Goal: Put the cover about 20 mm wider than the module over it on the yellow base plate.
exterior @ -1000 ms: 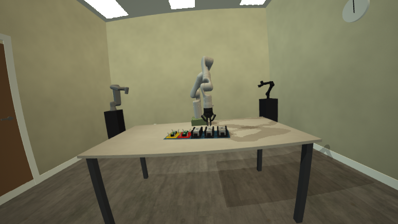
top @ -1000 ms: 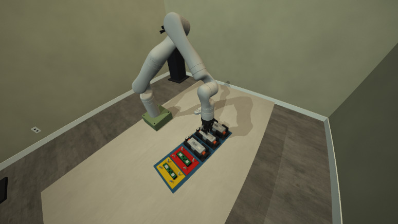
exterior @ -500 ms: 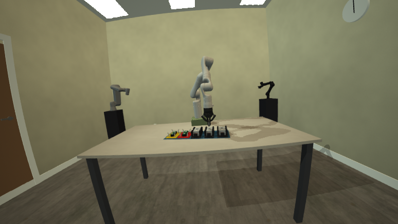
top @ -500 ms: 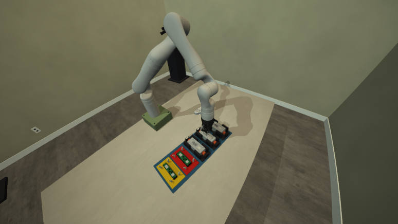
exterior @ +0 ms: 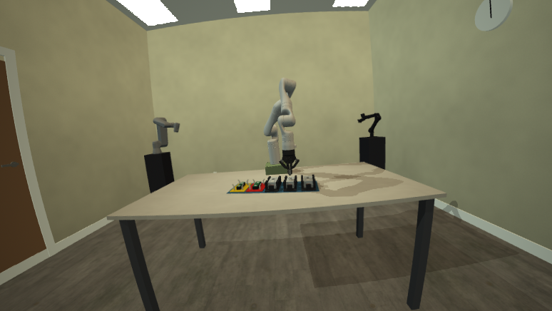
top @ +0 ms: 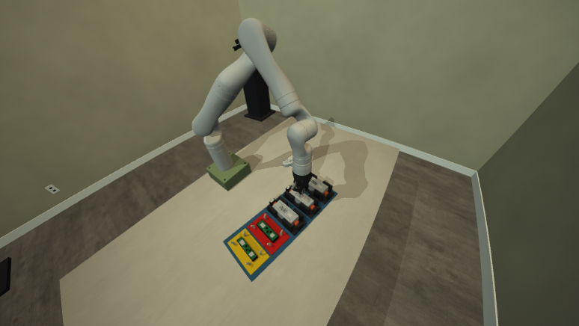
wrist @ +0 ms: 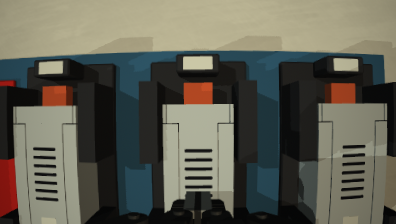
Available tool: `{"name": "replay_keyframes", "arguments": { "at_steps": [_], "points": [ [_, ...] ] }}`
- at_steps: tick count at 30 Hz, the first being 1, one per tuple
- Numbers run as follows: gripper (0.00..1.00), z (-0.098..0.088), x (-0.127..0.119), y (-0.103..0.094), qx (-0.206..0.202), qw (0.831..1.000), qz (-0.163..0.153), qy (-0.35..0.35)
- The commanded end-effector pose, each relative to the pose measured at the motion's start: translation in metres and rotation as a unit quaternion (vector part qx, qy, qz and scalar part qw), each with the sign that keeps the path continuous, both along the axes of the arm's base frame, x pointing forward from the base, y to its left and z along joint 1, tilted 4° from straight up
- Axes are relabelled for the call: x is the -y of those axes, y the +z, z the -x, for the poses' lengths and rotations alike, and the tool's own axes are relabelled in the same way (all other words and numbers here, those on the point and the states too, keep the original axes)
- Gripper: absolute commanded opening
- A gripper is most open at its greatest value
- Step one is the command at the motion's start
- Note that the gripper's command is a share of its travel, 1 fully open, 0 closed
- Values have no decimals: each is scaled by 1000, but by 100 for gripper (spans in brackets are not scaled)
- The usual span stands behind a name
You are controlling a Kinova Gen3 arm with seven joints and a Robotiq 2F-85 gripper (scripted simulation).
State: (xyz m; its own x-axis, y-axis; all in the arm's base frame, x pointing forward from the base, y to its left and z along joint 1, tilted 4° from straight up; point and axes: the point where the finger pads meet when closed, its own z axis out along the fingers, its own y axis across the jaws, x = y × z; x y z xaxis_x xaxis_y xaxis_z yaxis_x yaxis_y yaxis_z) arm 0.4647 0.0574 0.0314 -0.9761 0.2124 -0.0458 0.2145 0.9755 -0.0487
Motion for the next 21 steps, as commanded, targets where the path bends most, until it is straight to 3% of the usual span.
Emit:
{"name": "replay_keyframes", "arguments": {
  "at_steps": [1, 11, 12, 21],
  "points": [
    [0, -1, 0, 1, 1, 1000, 0, 0],
    [0, -1, 0, 1, 1, 1000, 0, 0],
    [100, -1, 0, 1, 1, 1000, 0, 0],
    [100, -1, 0, 1, 1, 1000, 0, 0]
  ]
}}
